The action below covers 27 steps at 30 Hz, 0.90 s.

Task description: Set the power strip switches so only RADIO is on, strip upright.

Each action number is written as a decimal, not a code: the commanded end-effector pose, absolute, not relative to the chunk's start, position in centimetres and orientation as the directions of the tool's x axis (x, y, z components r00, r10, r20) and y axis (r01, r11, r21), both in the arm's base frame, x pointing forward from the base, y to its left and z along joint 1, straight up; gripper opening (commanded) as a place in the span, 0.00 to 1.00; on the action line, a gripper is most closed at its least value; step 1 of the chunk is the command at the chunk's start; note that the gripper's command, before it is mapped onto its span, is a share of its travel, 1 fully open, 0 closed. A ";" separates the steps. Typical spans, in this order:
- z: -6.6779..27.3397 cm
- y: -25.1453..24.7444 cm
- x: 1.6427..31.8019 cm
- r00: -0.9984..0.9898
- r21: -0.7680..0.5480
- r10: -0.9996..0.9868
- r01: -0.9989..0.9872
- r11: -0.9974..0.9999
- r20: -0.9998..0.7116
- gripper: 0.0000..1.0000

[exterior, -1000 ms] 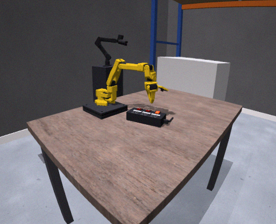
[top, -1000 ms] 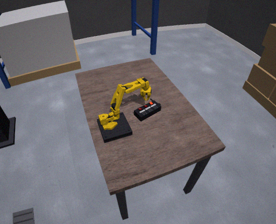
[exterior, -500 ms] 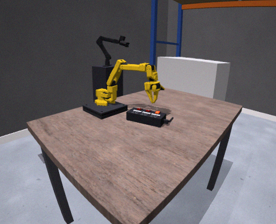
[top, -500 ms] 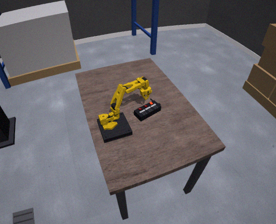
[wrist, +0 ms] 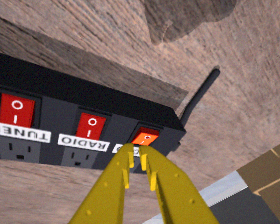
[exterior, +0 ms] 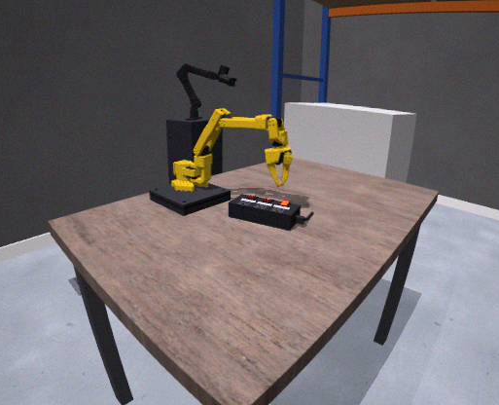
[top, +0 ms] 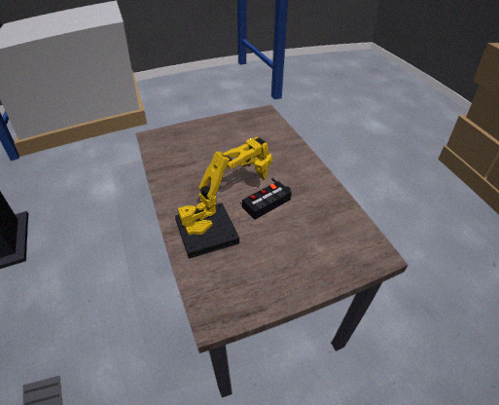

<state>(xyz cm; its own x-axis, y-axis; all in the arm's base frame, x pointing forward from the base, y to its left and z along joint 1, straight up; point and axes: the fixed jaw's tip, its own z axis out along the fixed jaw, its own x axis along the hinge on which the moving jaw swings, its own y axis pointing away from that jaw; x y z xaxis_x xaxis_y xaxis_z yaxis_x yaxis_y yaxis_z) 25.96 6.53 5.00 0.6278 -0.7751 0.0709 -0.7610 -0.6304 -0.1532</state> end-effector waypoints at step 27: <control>4.8 8.6 26.9 0.961 -0.016 0.228 0.233 -0.972 0.158 0.00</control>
<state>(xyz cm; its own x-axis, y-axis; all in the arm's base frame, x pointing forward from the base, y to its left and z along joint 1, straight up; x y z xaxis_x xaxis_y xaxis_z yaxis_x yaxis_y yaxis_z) 26.90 8.20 4.92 0.9786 0.1082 0.1748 0.1162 -0.9926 -0.0362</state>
